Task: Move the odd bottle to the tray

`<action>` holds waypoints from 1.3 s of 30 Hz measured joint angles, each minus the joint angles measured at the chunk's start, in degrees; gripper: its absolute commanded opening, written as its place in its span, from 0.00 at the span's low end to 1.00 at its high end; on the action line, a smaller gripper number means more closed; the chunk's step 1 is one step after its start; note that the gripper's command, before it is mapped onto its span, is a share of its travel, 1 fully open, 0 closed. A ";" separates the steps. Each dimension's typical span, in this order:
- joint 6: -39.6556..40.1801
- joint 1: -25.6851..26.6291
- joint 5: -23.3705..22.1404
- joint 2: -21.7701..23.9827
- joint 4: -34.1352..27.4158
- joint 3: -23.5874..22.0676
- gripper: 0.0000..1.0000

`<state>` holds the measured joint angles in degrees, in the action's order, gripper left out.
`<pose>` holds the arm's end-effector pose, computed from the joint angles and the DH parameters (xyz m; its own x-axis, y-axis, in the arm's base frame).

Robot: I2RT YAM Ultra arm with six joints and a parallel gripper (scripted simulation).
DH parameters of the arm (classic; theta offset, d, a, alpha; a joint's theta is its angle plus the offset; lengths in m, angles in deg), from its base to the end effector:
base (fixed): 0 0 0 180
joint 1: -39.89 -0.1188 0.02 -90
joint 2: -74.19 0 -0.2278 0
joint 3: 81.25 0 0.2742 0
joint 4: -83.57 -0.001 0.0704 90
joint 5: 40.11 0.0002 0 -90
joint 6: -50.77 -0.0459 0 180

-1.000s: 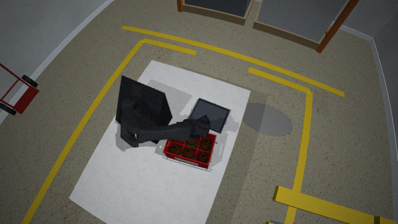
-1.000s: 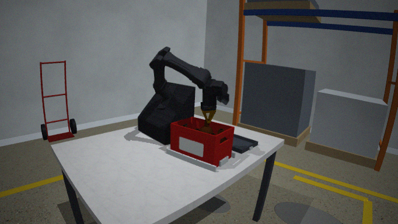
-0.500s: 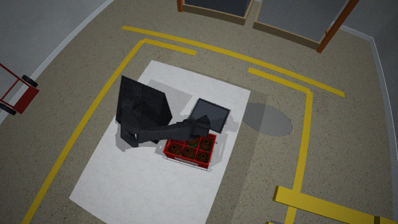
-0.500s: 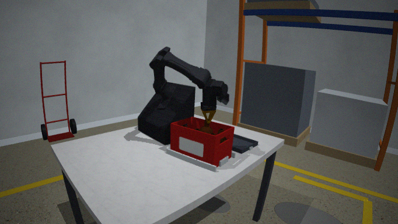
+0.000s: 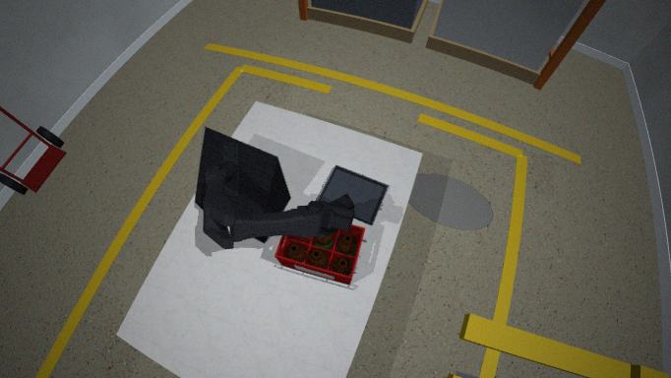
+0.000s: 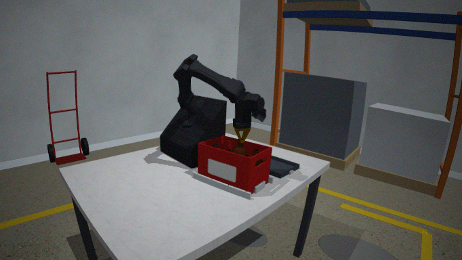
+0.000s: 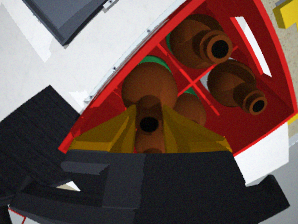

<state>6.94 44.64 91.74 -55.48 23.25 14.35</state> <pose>0.3806 -0.0613 0.0363 -0.6959 -0.4814 0.5329 -0.7093 0.5766 -0.4055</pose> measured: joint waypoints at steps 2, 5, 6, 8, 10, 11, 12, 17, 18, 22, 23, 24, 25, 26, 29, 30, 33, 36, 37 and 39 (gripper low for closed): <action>0.00 0.00 0.00 0.00 0.00 0.00 0.00; 0.00 0.00 0.00 0.00 0.00 0.00 0.00; 0.00 0.00 0.00 0.00 0.00 0.00 0.00; 0.00 0.00 0.00 0.00 0.00 0.00 0.00; 0.00 0.00 0.00 0.00 0.00 0.00 0.00; 0.00 0.00 0.00 0.00 0.00 0.00 0.00; 0.00 0.00 0.00 0.00 0.00 0.00 0.00; 0.00 0.00 0.00 0.00 0.00 0.00 0.00; 0.00 0.00 0.00 0.00 0.00 0.00 0.00; -0.04 0.00 0.00 0.00 0.00 0.00 0.00; -0.04 0.00 0.00 0.00 0.00 0.00 0.00; -0.04 0.00 0.00 0.00 0.00 0.00 0.00; -0.07 0.00 0.00 0.00 -0.02 0.00 0.00; -0.07 0.00 0.00 0.00 -0.02 0.00 0.00; -0.15 0.00 0.02 0.00 -0.04 0.02 0.00; -0.17 -0.02 0.02 0.00 -0.07 0.02 0.00; -0.31 -0.17 0.00 -0.02 -0.24 0.04 0.00; -0.48 -0.42 -0.02 0.00 -0.74 0.44 0.00; -0.57 -0.48 -0.02 0.00 -0.94 0.59 0.00; -0.74 -0.61 -0.02 -0.02 -1.29 0.83 0.00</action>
<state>6.20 44.03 91.71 -55.50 21.96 15.18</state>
